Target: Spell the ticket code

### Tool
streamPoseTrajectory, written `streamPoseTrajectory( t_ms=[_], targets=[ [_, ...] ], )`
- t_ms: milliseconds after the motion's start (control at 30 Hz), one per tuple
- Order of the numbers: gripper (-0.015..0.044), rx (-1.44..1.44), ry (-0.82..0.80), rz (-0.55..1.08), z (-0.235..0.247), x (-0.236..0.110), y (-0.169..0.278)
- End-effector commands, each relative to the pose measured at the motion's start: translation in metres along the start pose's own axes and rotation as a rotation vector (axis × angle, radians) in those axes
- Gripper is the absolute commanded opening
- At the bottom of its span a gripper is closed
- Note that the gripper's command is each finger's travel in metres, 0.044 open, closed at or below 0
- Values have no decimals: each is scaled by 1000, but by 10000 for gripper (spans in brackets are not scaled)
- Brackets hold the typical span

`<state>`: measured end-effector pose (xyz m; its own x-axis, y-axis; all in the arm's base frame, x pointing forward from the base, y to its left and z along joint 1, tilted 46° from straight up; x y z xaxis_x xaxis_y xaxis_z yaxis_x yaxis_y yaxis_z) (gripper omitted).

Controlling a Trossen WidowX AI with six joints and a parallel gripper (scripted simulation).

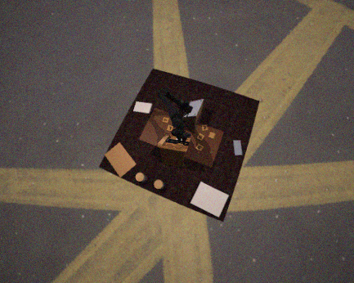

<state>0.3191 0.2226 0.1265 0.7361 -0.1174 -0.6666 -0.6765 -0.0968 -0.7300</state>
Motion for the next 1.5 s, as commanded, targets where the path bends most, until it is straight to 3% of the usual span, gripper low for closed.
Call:
streamPoseTrajectory(
  t_ms=[0, 767, 1000, 1300, 1467],
  targets=[
    [0, -141, 36, 10, 17, 8, 35],
    [0, -816, 181, -53, 50, 14, 197],
    [0, -831, 185, -59, 50, 14, 200],
    [0, -831, 187, -61, 43, 59, 194],
    [0, -831, 188, -62, 42, 62, 193]
  ],
)
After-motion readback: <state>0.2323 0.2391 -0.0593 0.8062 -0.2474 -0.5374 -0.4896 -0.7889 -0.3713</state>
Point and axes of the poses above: the point midway between the two fingers, 35 mm back from their tips, its own x axis out along the fingers, its own z axis across the jaws, y = z × x, the point moved 6 cm from there along -x, back along the fingers, and after that the axes turned 10 degrees about -x, right-handed, at the moved point
